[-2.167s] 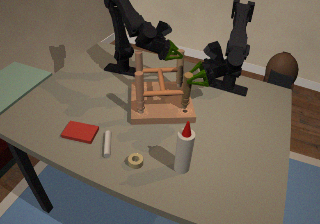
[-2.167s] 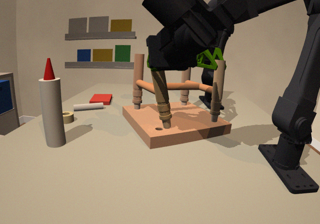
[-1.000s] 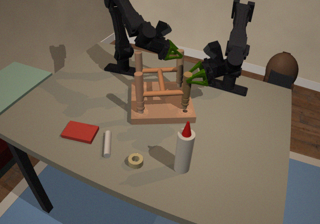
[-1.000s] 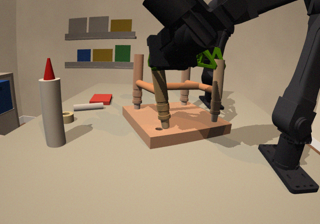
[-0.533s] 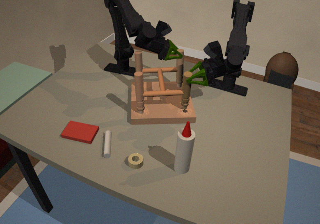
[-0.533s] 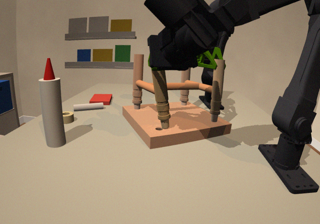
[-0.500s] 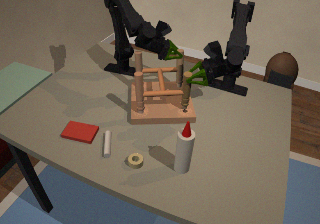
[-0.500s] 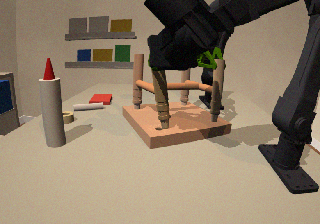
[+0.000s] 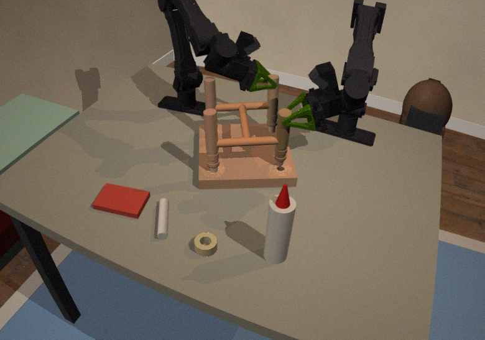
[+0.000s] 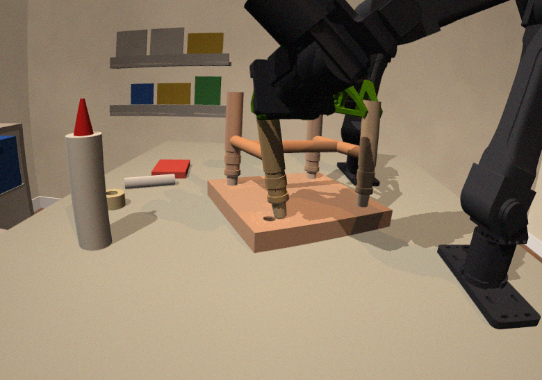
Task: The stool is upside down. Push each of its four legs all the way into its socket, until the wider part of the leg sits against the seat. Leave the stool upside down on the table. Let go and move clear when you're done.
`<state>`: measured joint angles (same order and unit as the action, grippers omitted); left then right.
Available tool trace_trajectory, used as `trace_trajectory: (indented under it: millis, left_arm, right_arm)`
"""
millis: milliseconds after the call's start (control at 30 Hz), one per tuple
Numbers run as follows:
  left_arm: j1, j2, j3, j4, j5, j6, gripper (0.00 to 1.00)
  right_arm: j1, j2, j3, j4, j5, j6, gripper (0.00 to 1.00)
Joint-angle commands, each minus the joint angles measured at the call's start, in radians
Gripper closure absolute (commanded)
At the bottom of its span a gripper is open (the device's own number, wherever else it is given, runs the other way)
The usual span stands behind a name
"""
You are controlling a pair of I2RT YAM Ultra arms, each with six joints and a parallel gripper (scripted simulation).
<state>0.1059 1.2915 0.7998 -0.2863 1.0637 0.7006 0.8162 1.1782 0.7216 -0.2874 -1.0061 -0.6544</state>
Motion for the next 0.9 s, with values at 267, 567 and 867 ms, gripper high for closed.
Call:
trace_trajectory:
  millis: [267,567,867]
  left_arm:
    - [0.000,-0.005,0.006,0.014,-0.010,0.022,0.72]
    - [-0.017,-0.020,-0.024,-0.009,0.020,0.021,0.72]
    - [-0.024,-0.022,-0.027,-0.031,0.053,0.019,0.72]
  right_arm:
    - [-0.001,-0.003,0.007,0.016,-0.023,0.001,0.72]
    - [-0.022,0.009,0.035,0.046,0.006,-0.001,0.72]
    - [-0.032,0.009,0.040,0.062,0.037,-0.003,0.72]
